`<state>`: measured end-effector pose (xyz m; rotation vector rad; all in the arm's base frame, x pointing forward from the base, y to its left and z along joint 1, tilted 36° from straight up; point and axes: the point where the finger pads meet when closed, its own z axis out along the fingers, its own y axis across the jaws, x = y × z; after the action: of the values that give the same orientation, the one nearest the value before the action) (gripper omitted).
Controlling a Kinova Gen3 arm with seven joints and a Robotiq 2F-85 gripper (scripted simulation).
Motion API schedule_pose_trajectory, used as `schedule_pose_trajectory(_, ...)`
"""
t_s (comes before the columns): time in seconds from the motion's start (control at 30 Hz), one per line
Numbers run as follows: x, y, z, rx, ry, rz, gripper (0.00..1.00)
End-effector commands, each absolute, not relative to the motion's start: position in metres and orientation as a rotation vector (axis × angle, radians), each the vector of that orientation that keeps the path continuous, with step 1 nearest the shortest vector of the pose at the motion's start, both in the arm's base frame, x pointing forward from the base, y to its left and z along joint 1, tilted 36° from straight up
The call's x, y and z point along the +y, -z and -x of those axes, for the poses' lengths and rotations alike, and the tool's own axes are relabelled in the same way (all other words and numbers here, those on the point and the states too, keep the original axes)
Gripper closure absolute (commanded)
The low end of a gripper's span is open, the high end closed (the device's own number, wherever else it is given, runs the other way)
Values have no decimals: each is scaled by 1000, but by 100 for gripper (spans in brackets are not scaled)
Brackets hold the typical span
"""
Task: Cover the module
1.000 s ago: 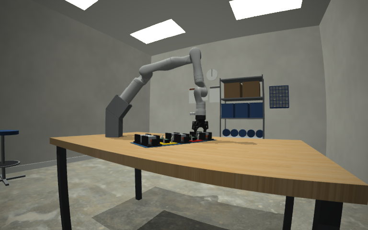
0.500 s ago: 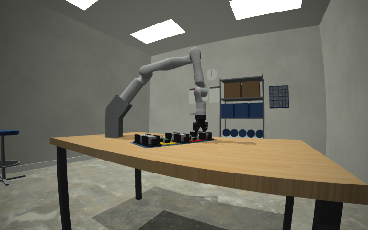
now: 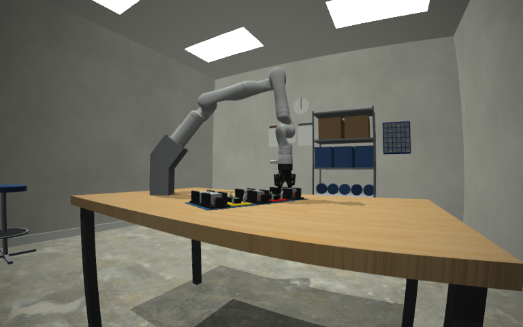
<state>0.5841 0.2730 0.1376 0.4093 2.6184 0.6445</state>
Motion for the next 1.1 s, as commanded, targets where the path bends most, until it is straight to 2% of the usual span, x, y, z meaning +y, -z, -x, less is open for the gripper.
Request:
schedule_pose_trajectory(0.0, 273, -139, -585, 2617, -645, -409, 30)
schedule_pose_trajectory(0.37, 273, -139, -585, 2617, -645, -409, 30)
schedule_pose_trajectory(0.4, 273, -139, -585, 2617, -645, -409, 100)
schedule_pose_trajectory(1.07, 272, -138, -585, 2617, -644, -410, 100)
